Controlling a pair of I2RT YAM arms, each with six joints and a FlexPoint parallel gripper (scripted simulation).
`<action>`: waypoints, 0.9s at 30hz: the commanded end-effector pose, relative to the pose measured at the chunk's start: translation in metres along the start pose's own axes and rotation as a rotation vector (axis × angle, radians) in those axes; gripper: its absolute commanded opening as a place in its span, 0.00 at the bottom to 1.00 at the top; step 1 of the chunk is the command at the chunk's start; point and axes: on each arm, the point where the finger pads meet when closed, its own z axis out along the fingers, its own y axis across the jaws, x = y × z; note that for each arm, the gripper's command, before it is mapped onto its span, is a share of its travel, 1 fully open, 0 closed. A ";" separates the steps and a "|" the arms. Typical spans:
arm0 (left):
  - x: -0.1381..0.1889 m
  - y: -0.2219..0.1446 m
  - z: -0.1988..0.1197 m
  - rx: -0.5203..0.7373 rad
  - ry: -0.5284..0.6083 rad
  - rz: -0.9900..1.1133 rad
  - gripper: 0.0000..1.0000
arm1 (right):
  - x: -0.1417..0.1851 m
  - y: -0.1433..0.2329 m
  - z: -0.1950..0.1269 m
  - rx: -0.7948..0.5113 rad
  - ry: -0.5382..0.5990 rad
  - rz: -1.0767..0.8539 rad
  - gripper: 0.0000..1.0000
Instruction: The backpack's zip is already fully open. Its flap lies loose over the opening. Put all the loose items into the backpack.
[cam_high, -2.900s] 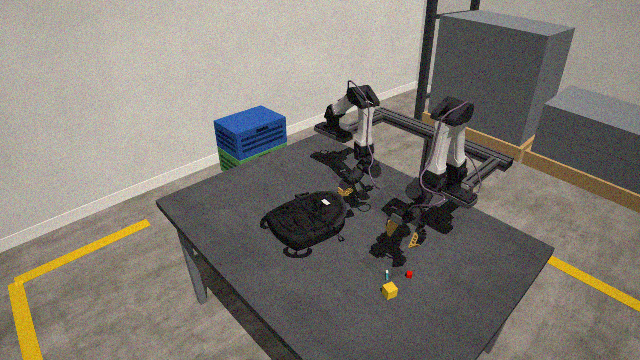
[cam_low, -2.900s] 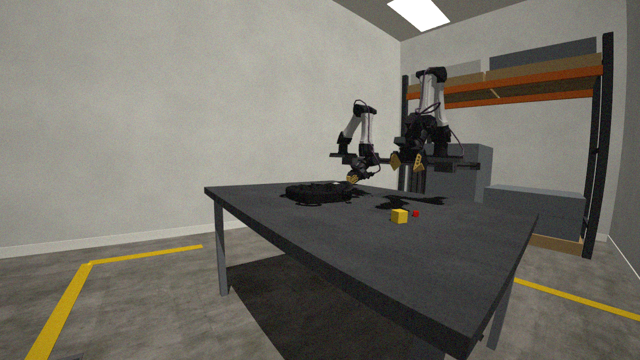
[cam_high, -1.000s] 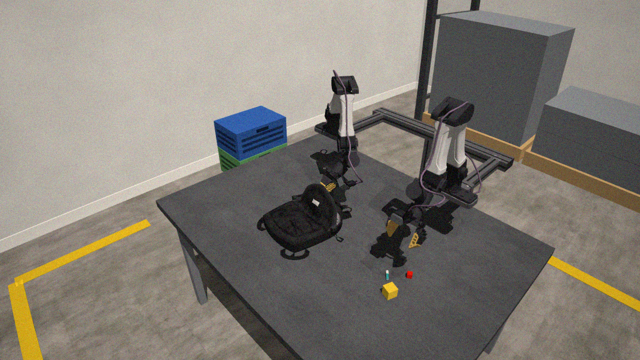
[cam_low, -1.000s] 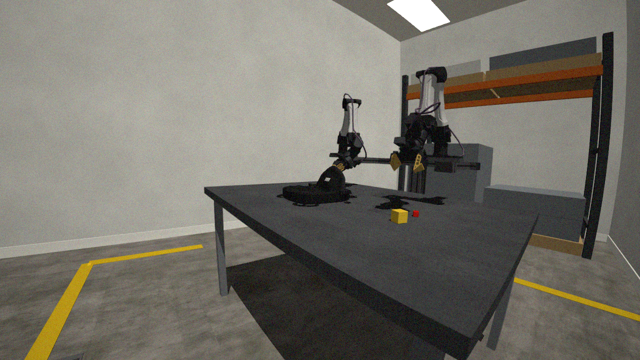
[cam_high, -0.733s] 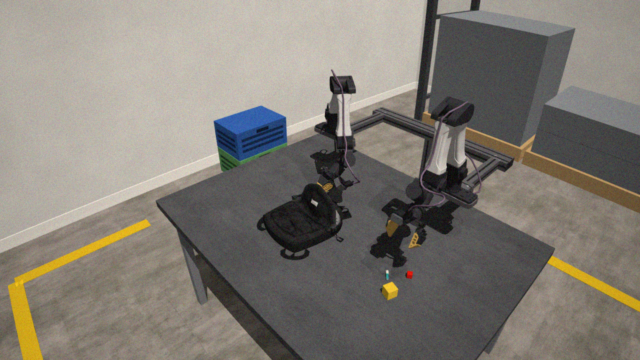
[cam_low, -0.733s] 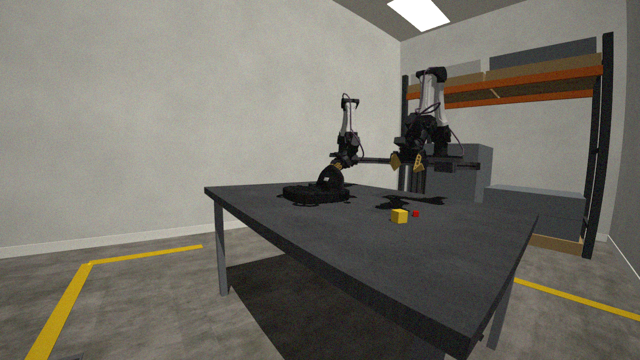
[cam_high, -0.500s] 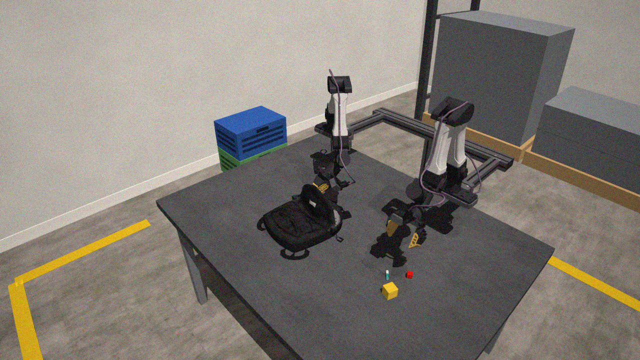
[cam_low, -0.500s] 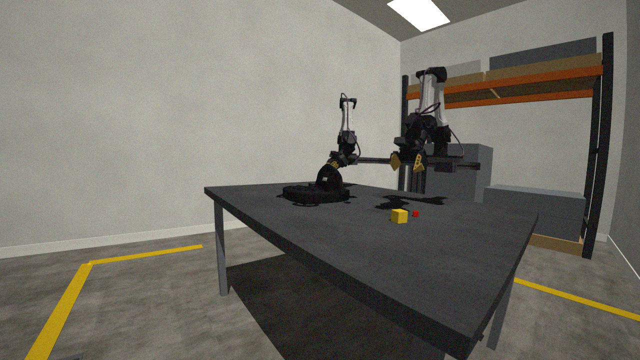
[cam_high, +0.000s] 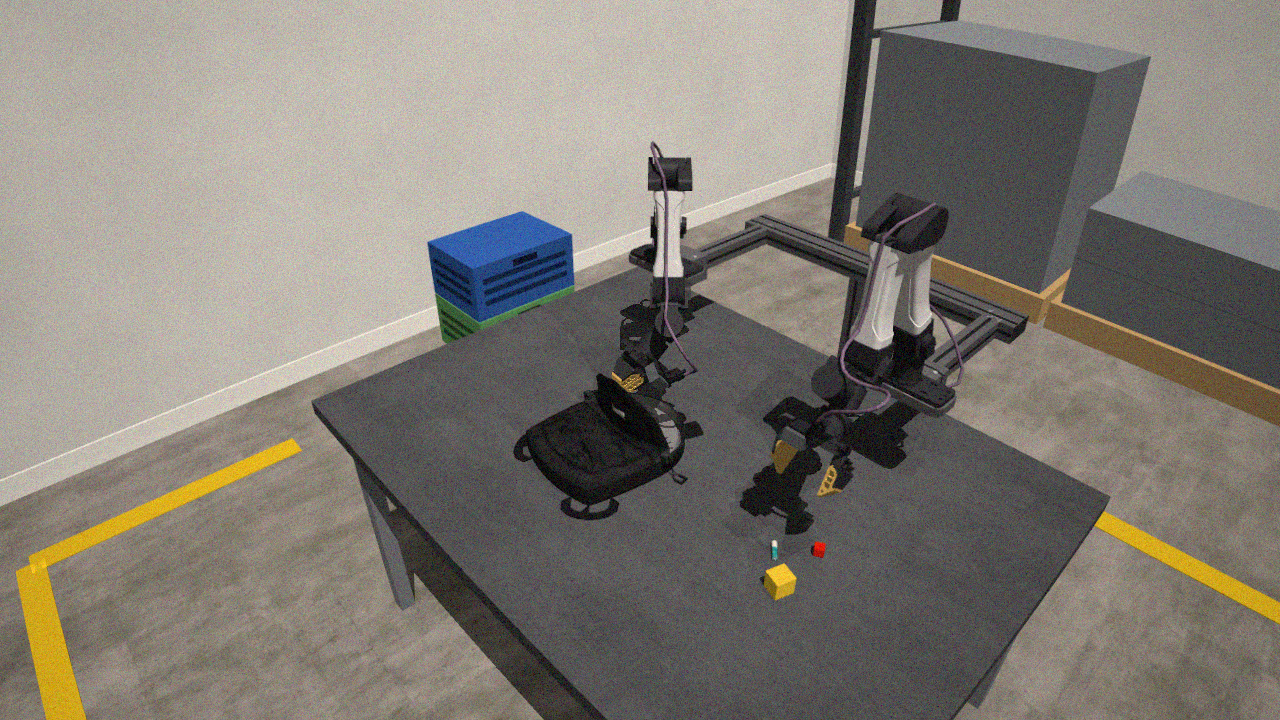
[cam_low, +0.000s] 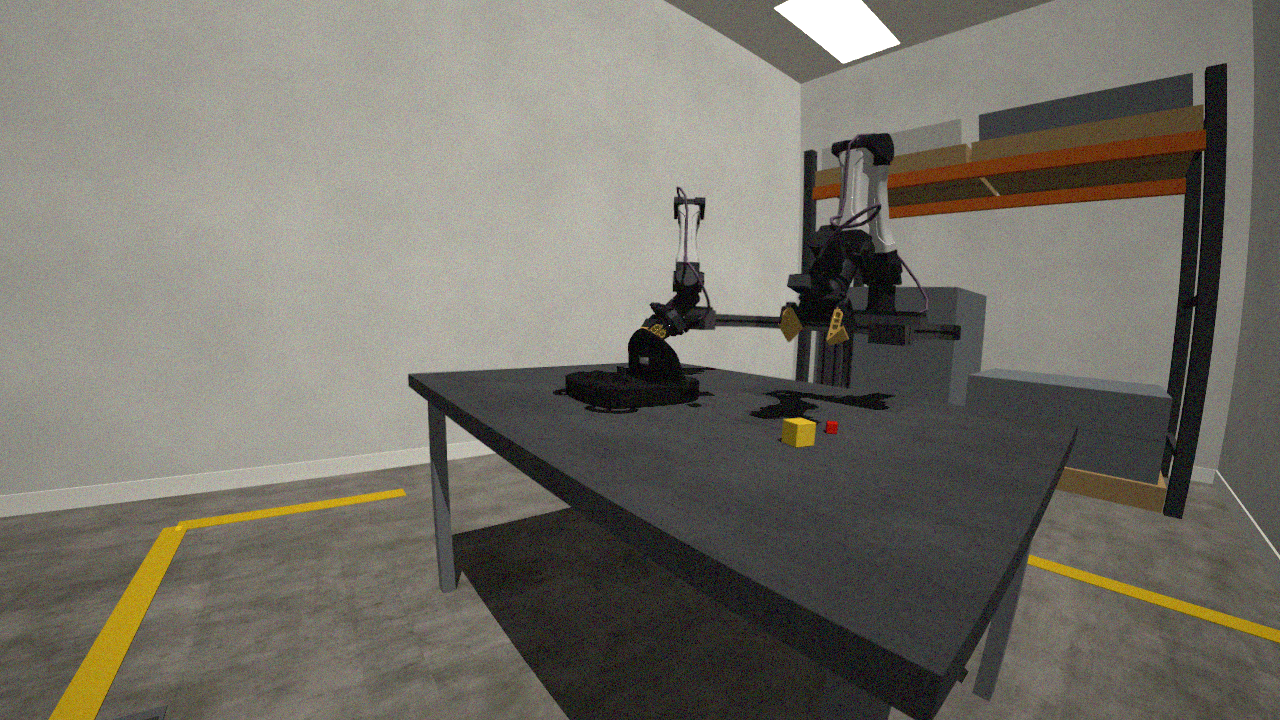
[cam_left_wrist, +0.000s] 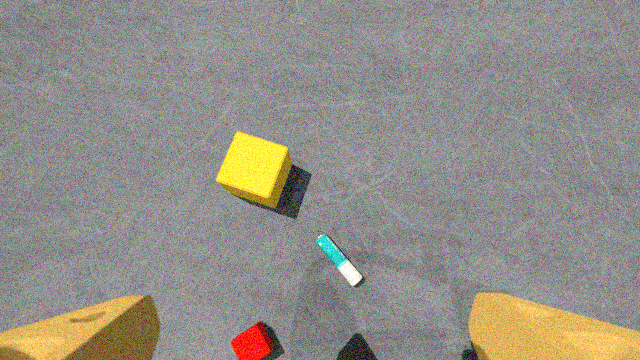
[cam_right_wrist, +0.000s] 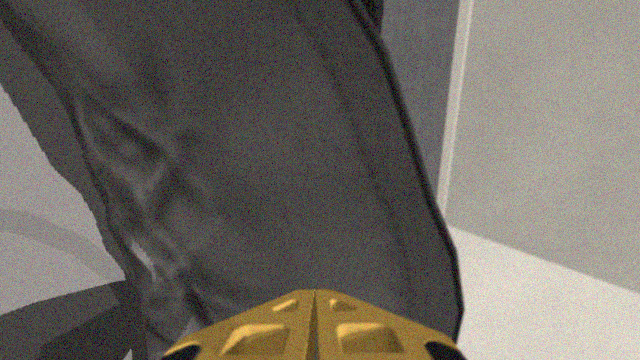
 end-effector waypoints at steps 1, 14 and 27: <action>-0.006 0.000 -0.001 -0.001 -0.017 -0.001 0.90 | -0.010 -0.018 0.014 0.027 -0.029 0.020 0.00; -0.005 0.000 -0.001 -0.001 -0.016 -0.001 0.90 | -0.011 -0.029 0.050 0.028 -0.029 0.020 0.00; -0.005 0.000 -0.001 -0.001 -0.016 -0.001 0.90 | -0.009 -0.019 0.096 0.029 -0.028 0.019 0.00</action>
